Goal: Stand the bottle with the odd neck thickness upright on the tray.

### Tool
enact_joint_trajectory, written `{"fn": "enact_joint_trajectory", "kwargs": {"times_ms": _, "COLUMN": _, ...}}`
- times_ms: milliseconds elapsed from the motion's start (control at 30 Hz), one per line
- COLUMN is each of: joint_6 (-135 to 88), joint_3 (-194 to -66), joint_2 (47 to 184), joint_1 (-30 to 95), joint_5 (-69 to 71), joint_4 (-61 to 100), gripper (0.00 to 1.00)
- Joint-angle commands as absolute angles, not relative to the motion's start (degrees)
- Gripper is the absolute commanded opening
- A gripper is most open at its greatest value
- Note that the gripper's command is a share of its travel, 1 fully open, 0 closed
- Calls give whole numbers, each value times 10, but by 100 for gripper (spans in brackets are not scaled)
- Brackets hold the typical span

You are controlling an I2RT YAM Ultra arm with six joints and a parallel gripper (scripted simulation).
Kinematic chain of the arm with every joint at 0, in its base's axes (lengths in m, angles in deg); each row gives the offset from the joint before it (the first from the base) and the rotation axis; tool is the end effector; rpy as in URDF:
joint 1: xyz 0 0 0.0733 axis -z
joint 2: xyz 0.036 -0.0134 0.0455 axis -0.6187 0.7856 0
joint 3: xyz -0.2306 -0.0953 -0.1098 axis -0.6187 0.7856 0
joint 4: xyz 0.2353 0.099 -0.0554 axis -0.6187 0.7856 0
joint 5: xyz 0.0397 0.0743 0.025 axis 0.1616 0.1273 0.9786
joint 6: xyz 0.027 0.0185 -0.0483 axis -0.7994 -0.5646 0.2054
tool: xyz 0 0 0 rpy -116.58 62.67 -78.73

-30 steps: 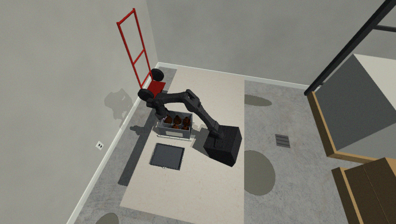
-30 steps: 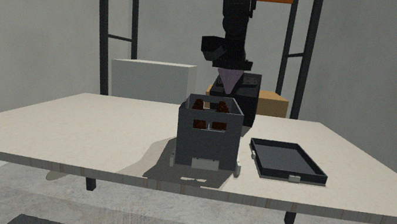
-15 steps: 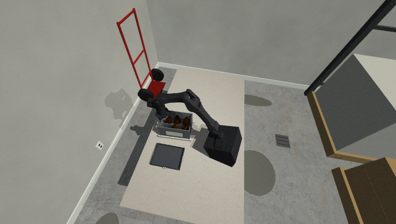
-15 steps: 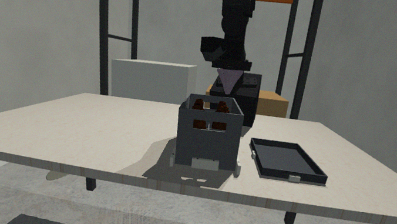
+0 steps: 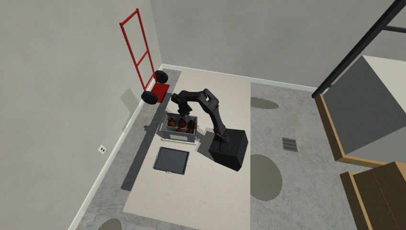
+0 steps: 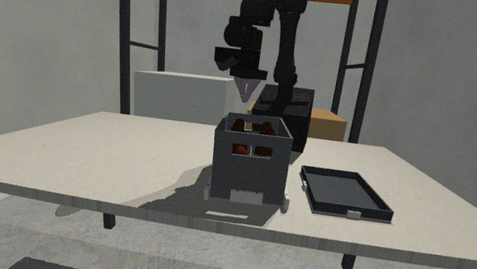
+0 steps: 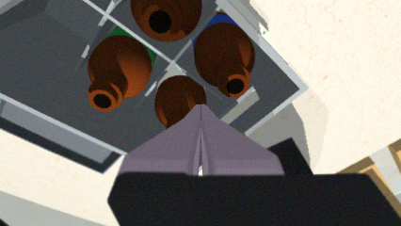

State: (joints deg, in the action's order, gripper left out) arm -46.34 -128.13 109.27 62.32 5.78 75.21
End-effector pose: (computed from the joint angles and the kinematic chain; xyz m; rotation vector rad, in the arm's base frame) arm 0.2640 -0.1147 0.3045 1.0717 2.5435 0.0598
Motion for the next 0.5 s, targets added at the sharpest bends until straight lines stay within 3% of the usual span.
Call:
{"fn": "enact_joint_trajectory", "kwargs": {"times_ms": 0, "joint_6": -386, "joint_3": -1210, "joint_2": 1033, "joint_1": 670, "joint_5": 89, "joint_4": 711, "gripper": 0}}
{"fn": "enact_joint_trajectory", "kwargs": {"times_ms": 133, "joint_6": -352, "joint_3": -1160, "joint_2": 996, "joint_1": 705, "joint_5": 110, "joint_4": 691, "gripper": 0}}
{"fn": "enact_joint_trajectory", "kwargs": {"times_ms": 467, "joint_6": -345, "joint_3": -1177, "joint_2": 992, "joint_1": 712, "joint_5": 119, "joint_4": 687, "gripper": 0}}
